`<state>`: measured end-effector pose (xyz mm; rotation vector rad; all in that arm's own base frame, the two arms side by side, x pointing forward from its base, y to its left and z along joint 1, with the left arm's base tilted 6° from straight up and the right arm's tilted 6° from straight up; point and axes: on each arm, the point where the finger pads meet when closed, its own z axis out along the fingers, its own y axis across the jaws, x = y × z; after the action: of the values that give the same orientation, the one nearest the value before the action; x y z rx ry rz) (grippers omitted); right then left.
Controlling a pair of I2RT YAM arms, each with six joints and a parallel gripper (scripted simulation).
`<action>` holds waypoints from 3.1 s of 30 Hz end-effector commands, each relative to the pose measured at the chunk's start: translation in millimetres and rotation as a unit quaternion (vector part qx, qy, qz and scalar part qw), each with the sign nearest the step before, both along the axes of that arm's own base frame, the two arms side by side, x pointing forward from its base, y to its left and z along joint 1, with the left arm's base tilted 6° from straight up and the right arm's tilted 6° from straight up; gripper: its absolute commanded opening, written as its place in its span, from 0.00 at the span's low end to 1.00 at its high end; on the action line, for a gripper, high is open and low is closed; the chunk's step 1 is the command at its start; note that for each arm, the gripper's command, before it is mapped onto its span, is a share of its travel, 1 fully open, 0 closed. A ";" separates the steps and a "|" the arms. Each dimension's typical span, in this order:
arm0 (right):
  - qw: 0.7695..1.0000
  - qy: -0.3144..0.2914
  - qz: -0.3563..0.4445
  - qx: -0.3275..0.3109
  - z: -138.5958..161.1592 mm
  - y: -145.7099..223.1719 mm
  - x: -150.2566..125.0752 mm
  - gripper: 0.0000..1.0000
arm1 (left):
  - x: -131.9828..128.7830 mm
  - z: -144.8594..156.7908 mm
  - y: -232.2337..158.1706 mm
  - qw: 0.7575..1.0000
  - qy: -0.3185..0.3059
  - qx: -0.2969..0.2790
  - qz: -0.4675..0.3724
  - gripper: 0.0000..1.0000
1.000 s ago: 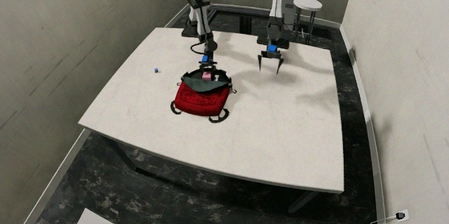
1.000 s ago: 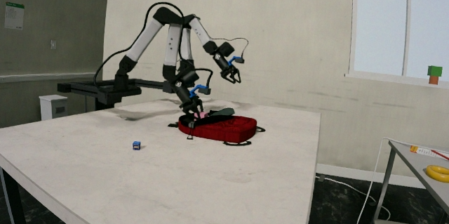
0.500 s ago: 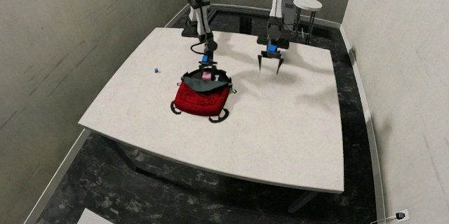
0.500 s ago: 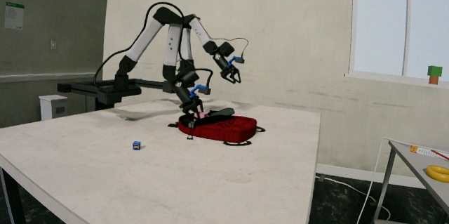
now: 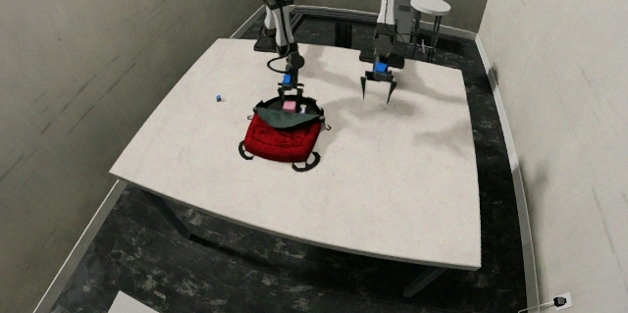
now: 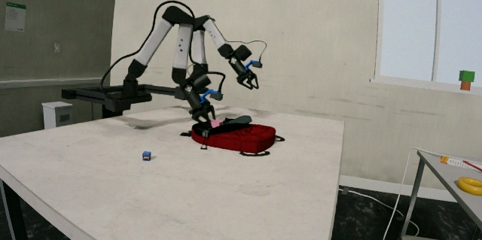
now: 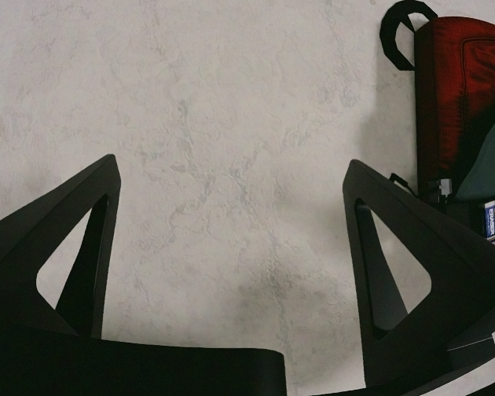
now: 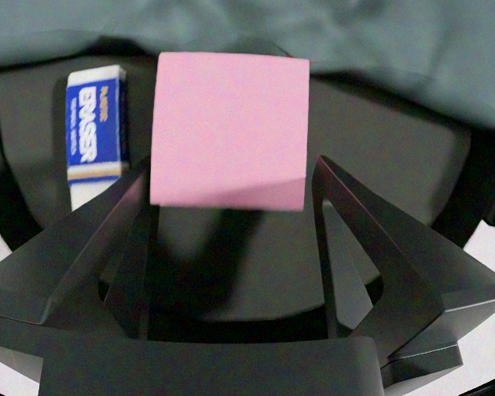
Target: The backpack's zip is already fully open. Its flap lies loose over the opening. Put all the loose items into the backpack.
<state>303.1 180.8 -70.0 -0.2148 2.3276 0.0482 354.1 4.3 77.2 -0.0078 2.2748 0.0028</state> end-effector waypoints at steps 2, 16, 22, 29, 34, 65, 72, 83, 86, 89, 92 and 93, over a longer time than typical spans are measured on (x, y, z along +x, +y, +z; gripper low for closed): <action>1.000 -0.015 -0.004 0.013 19.9 4.5 -2.2 0.61 | 2.9 5.8 -1.8 1.000 -0.009 0.000 -0.004 0.90; 1.000 -0.013 -0.004 0.012 49.1 -2.2 -37.1 0.61 | 2.9 5.8 -1.8 1.000 -0.009 0.000 -0.004 0.90; 1.000 -0.012 -0.004 0.010 57.1 -4.8 -47.5 0.61 | 2.9 5.8 -1.8 1.000 -0.009 0.000 -0.004 0.90; 1.000 -0.013 -0.004 0.013 74.0 -5.8 -63.0 0.61 | 2.9 5.8 -1.8 1.000 -0.009 0.000 -0.004 0.90; 1.000 -0.016 -0.004 0.017 86.1 -4.0 -70.5 0.61 | 2.9 5.8 -1.8 1.000 -0.009 0.000 -0.004 0.90; 0.989 -0.012 0.141 -0.029 159.9 -179.3 -35.5 0.49 | 2.9 5.8 -1.8 1.000 -0.009 0.000 -0.004 0.90; 0.981 0.000 0.195 -0.022 160.7 -172.9 -35.6 0.49 | 2.9 5.8 -1.8 1.000 -0.009 0.000 -0.004 0.90; 0.981 -0.007 0.194 -0.031 116.0 -243.3 -20.0 0.49 | 2.9 5.8 -1.8 1.000 -0.009 0.000 -0.004 0.90; 0.981 -0.006 0.194 -0.031 109.1 -253.4 -18.5 0.49 | 2.9 5.8 -1.8 1.000 -0.009 0.000 -0.004 0.90; 0.980 -0.005 0.195 -0.030 88.7 -282.8 -13.5 0.49 | 2.9 5.8 -1.8 1.000 -0.009 0.000 -0.004 0.90; 0.980 -0.004 0.195 -0.029 75.0 -302.4 -10.6 0.49 | 2.9 5.8 -1.8 1.000 -0.009 0.000 -0.004 0.90; 0.980 -0.004 0.194 -0.029 68.3 -312.2 -9.2 0.49 | 2.9 5.8 -1.8 1.000 -0.009 0.000 -0.004 0.90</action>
<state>272.6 -107.1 -1.0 -0.5789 2.3525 0.2176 354.1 4.3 77.2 -0.0078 2.2748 0.0027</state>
